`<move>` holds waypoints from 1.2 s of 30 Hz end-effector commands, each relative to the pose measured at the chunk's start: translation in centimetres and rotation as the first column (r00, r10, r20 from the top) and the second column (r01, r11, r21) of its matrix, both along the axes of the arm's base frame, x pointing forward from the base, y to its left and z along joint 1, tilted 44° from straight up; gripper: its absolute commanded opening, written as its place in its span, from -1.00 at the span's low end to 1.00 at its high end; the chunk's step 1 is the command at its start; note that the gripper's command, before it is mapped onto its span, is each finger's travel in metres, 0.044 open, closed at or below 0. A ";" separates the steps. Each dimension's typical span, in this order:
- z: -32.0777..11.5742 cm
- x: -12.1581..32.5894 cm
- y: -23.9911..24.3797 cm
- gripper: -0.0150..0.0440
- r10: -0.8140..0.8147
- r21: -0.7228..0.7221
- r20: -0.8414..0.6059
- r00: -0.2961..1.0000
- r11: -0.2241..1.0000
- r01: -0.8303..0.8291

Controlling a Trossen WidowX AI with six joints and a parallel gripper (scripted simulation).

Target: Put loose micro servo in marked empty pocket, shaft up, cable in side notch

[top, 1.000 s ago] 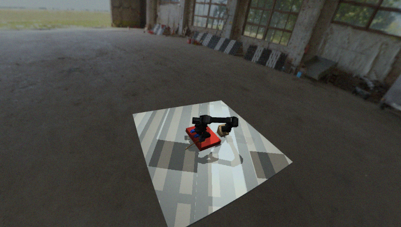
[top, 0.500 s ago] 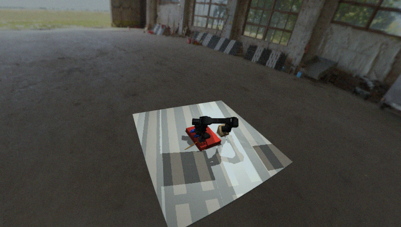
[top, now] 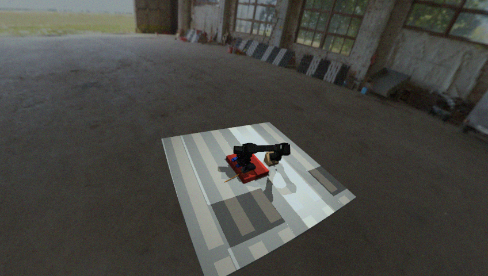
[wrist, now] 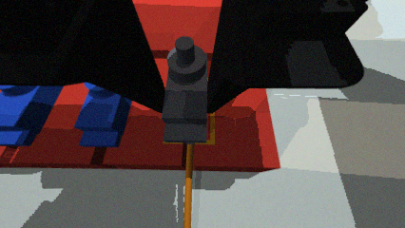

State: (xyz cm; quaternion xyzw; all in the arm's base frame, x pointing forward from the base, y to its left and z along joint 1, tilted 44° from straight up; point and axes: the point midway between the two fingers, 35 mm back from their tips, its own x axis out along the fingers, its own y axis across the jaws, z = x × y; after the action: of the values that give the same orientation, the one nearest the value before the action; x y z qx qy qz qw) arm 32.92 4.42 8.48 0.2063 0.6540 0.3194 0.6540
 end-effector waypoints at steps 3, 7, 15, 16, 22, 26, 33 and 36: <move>-0.5 -0.1 0.3 -0.49 -0.009 0.005 -0.003 1.000 1.000 0.009; -0.7 -0.1 0.6 -0.49 -0.009 0.005 -0.003 1.000 1.000 0.009; -1.2 -0.1 1.1 -0.49 -0.009 0.005 -0.003 1.000 1.000 0.009; -1.3 -0.1 1.1 -0.49 -0.009 0.005 -0.003 1.000 1.000 0.009; -1.6 -0.2 1.5 -0.49 -0.009 0.005 -0.003 1.000 1.000 0.009; -1.9 -0.2 1.7 -0.49 -0.009 0.006 -0.003 1.000 1.000 0.009; -1.7 -0.2 1.6 0.13 -0.009 0.005 -0.003 1.000 1.000 0.009; -1.5 -0.2 1.5 0.14 -0.009 0.005 -0.003 1.000 1.000 0.009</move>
State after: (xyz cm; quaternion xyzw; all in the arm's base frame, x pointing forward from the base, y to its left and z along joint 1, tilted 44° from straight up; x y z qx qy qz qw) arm 32.75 6.02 6.81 0.2084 0.6534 0.3190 0.6541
